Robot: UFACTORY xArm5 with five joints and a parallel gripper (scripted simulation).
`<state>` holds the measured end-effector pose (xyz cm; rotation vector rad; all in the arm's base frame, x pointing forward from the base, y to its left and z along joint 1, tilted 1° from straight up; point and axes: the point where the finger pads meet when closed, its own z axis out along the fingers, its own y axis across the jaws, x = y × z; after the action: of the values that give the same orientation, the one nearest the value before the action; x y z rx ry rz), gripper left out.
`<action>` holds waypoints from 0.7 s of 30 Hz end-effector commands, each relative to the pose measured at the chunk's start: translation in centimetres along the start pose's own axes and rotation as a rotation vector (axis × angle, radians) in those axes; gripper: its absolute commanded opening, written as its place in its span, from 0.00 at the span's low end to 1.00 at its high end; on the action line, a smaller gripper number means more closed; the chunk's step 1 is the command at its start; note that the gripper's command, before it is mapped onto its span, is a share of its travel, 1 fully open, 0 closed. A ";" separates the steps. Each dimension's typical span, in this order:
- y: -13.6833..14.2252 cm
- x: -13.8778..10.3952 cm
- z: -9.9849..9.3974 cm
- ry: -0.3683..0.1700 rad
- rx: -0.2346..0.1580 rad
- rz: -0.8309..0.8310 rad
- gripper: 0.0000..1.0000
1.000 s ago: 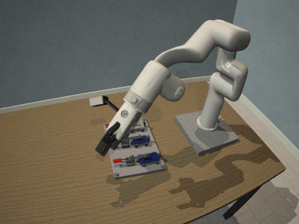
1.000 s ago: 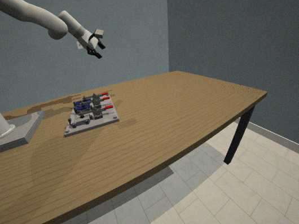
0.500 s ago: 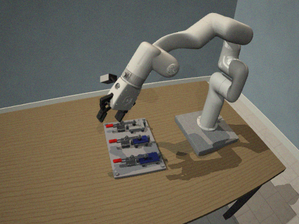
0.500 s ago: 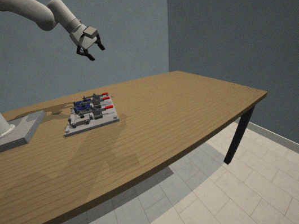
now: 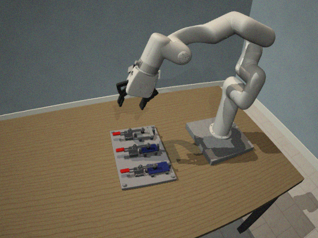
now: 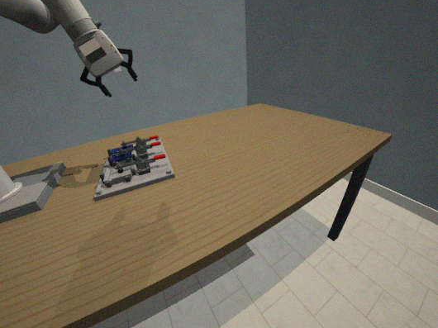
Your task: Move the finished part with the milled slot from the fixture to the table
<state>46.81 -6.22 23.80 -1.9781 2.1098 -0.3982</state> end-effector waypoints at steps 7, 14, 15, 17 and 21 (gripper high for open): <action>8.0 6.3 -2.0 0.048 -0.141 0.301 1.00; 13.2 8.6 -3.0 0.074 -0.226 0.486 1.00; 14.0 8.9 -3.2 0.078 -0.238 0.512 1.00; 16.0 9.5 -3.6 0.088 -0.269 0.582 1.00; 19.7 10.2 -4.3 0.106 -0.328 0.714 1.00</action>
<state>29.53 -14.48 21.36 -1.3325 2.8024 -0.0736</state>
